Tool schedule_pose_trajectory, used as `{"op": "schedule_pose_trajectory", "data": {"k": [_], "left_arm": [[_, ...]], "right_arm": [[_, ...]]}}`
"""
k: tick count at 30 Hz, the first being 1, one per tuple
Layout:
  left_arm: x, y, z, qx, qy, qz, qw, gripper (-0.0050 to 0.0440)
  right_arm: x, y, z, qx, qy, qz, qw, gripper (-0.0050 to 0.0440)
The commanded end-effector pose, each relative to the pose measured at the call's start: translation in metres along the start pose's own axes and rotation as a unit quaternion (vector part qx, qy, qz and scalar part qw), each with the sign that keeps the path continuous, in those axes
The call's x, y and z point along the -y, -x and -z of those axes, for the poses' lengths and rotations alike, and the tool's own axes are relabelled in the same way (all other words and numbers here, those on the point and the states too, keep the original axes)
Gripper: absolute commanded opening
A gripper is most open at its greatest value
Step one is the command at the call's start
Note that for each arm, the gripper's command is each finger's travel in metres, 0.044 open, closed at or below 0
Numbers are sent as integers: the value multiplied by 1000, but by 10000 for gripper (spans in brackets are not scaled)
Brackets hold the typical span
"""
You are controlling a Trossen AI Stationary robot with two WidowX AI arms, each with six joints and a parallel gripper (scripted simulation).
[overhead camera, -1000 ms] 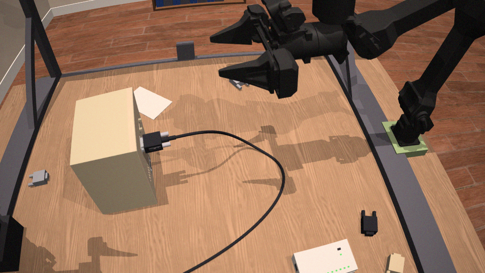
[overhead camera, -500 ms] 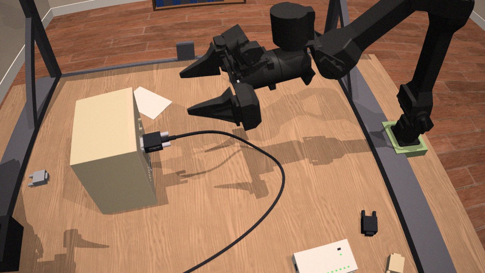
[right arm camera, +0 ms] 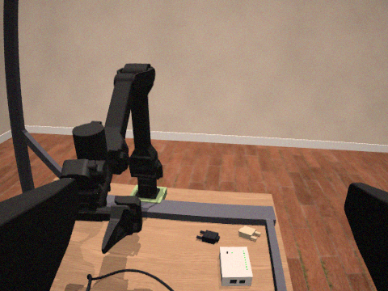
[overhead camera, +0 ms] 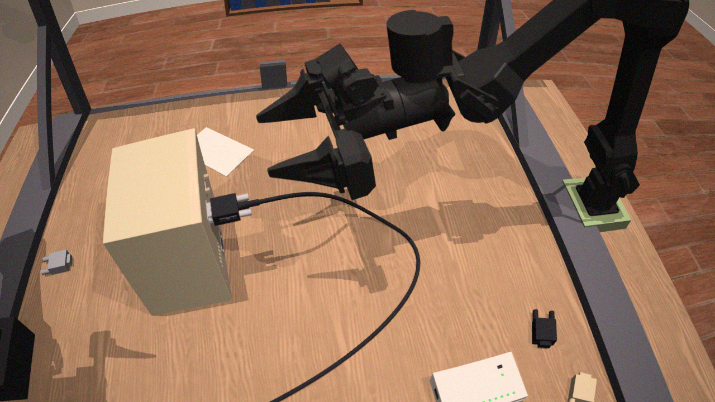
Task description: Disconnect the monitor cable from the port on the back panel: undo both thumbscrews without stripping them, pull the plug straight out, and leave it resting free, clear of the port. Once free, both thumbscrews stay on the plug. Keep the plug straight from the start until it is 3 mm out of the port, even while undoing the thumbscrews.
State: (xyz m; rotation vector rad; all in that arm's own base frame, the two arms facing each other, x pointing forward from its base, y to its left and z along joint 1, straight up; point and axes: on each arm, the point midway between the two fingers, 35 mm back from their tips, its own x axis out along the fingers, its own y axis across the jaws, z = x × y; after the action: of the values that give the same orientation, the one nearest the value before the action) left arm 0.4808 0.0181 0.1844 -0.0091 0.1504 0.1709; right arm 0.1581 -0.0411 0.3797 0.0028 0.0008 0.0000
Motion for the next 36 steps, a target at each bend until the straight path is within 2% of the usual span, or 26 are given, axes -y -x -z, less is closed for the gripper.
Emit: {"op": "schedule_pose_trajectory", "data": {"k": [1,11,16,18,36], "left_arm": [[0,0,-10,13,4,-1,1000,440],[0,-1,-6,13,4,-1,1000,440],[1,-13,59,7,3,-1,1000,440],[1,-13,68,12,4,-1,1000,440],[1,-13,69,12,4,-1,1000,440]], "right_arm": [[-2,1,-3,1,4,0,1000,440],[-2,1,-3,1,4,0,1000,440],[-2,1,-3,1,4,0,1000,440],[-2,1,-3,1,4,0,1000,440],[-2,1,-3,1,4,0,1000,440]]}}
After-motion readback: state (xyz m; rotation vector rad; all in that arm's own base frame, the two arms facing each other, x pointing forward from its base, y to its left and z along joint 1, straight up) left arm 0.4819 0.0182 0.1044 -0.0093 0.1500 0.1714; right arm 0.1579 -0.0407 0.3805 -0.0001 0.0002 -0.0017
